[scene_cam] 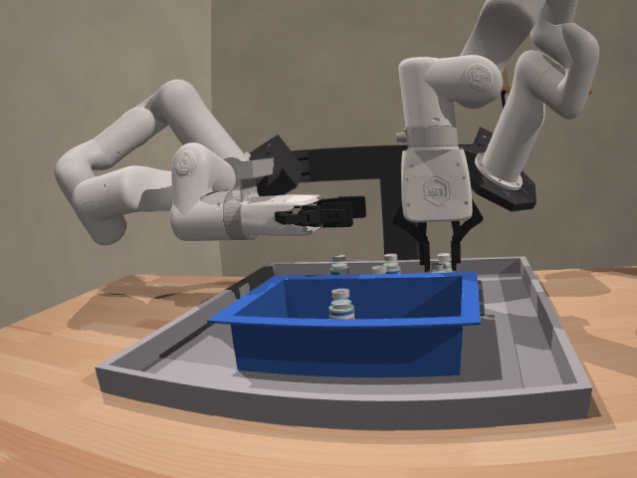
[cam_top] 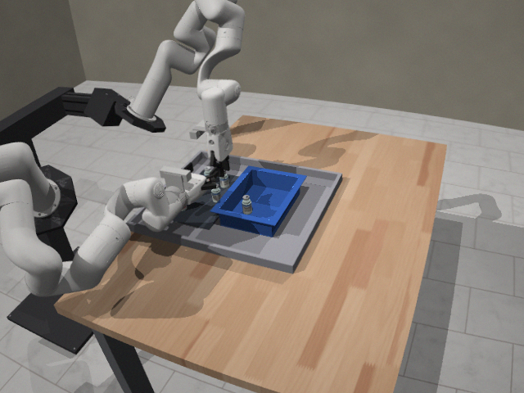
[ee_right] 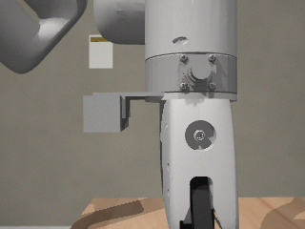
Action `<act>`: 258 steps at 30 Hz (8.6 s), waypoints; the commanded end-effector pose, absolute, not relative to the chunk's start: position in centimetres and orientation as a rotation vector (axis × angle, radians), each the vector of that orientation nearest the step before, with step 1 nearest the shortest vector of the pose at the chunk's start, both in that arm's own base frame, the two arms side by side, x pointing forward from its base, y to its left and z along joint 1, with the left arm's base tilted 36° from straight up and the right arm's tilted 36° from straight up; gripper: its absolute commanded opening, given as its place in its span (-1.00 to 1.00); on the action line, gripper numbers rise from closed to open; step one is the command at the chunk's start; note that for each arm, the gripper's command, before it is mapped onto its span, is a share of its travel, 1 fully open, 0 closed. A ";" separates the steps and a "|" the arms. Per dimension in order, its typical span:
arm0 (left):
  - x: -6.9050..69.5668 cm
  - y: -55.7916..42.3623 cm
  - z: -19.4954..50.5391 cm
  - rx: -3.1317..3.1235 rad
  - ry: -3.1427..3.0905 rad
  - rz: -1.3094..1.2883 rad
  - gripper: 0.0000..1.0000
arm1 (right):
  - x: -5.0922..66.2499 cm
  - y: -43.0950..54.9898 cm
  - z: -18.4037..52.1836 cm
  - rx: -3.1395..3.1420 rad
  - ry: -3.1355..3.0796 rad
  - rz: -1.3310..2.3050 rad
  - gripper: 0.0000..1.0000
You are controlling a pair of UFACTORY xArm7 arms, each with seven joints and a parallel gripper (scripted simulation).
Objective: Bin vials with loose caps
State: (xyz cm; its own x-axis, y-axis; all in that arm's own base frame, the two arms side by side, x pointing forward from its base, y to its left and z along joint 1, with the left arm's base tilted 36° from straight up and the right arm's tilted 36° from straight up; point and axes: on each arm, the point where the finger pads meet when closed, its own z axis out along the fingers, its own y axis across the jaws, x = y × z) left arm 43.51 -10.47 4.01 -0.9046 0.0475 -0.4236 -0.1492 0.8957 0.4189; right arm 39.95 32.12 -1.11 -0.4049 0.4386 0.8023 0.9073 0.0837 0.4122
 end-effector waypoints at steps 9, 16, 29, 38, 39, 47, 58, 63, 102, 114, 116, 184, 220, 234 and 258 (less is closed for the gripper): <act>43.6 -10.7 4.1 -0.072 2.628 0.624 -0.28 | 39.9 32.3 -0.9 -1.317 -1.889 -1.287 1.00; 43.6 -10.7 4.1 -0.072 2.628 0.624 -0.28 | 39.9 32.3 -0.9 -1.317 -1.889 -1.287 1.00; 43.6 -10.7 4.1 -0.072 2.628 0.624 -0.32 | 39.9 32.3 -0.9 -1.317 -1.889 -1.287 1.00; 43.6 -10.7 4.1 -0.072 2.628 0.624 -0.32 | 39.9 32.3 -0.9 -1.317 -1.889 -1.287 1.00; 43.6 -10.7 4.1 -0.072 2.628 0.624 -0.36 | 39.9 32.3 -0.9 -1.317 -1.889 -1.287 1.00; 43.6 -10.7 4.0 -0.072 2.628 0.624 -0.36 | 39.8 32.3 -0.9 -1.317 -1.889 -1.287 1.00; 43.6 -10.7 4.0 -0.072 2.628 0.624 -0.40 | 39.8 32.3 -0.9 -1.317 -1.889 -1.287 1.00; 43.6 -10.7 4.1 -0.072 2.628 0.624 -0.40 | 39.9 32.3 -0.9 -1.317 -1.889 -1.287 1.00; 43.6 -10.7 4.0 -0.072 2.628 0.624 -0.48 | 39.9 32.3 -0.9 -1.317 -1.889 -1.287 1.00; 43.6 -10.7 4.1 -0.072 2.628 0.624 -0.52 | 39.8 32.3 -0.9 -1.317 -1.889 -1.287 1.00; 43.6 -10.7 4.1 -0.072 2.628 0.624 -0.52 | 39.8 32.3 -0.9 -1.317 -1.889 -1.287 1.00; 43.6 -10.7 4.1 -0.072 2.628 0.624 -0.54 | 39.8 32.3 -0.9 -1.317 -1.889 -1.287 1.00; 40.5 -14.0 10.2 -0.071 2.628 0.623 -0.54 | 39.9 32.3 -0.9 -1.317 -1.889 -1.287 1.00; 39.5 -15.1 12.2 -0.070 2.627 0.622 -0.54 | 39.9 32.3 -0.9 -1.317 -1.889 -1.287 1.00; 38.7 -15.9 13.7 -0.070 2.627 0.621 -0.54 | 39.8 32.3 -0.9 -1.317 -1.889 -1.287 1.00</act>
